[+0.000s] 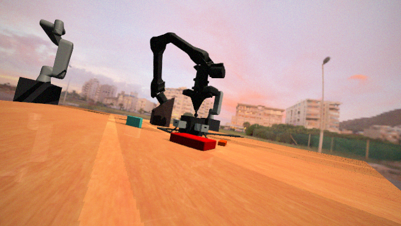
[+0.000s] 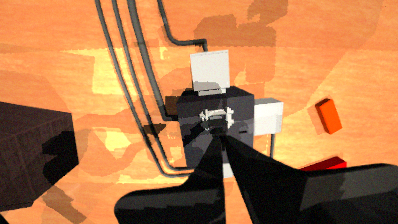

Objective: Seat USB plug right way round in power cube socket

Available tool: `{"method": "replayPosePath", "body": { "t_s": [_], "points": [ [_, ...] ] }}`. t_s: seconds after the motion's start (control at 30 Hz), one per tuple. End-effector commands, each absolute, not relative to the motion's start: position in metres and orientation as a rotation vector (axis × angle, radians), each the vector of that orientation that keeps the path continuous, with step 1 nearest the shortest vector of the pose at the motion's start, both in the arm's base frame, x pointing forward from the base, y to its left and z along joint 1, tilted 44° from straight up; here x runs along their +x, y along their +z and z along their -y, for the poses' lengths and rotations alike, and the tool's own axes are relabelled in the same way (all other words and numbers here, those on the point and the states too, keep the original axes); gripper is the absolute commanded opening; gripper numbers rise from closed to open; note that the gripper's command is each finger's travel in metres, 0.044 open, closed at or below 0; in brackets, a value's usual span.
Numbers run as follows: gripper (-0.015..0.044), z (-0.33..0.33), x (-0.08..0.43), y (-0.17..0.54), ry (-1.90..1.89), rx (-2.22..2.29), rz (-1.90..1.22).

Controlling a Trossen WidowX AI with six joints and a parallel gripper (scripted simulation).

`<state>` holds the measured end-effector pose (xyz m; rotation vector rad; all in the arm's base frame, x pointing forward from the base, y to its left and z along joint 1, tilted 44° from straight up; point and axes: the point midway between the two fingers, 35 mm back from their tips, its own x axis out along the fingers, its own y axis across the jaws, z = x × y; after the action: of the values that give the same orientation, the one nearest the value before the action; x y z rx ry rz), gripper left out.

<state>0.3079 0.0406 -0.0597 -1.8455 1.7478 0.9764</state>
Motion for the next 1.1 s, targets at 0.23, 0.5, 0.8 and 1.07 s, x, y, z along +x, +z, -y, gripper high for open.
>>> {"method": "replayPosePath", "body": {
  "t_s": [0.23, 0.5, 0.8, 1.07],
  "points": [
    [0.0, -0.04, 0.308, -0.06, 0.976, -1.845, -1.748],
    [0.0, -0.044, 0.308, -0.056, 0.977, -1.845, -1.748],
    [0.0, -0.048, 0.308, -0.052, 0.977, -1.845, -1.747],
    [0.0, -0.052, 0.308, -0.048, 0.977, -1.845, -1.747]
  ]
}}
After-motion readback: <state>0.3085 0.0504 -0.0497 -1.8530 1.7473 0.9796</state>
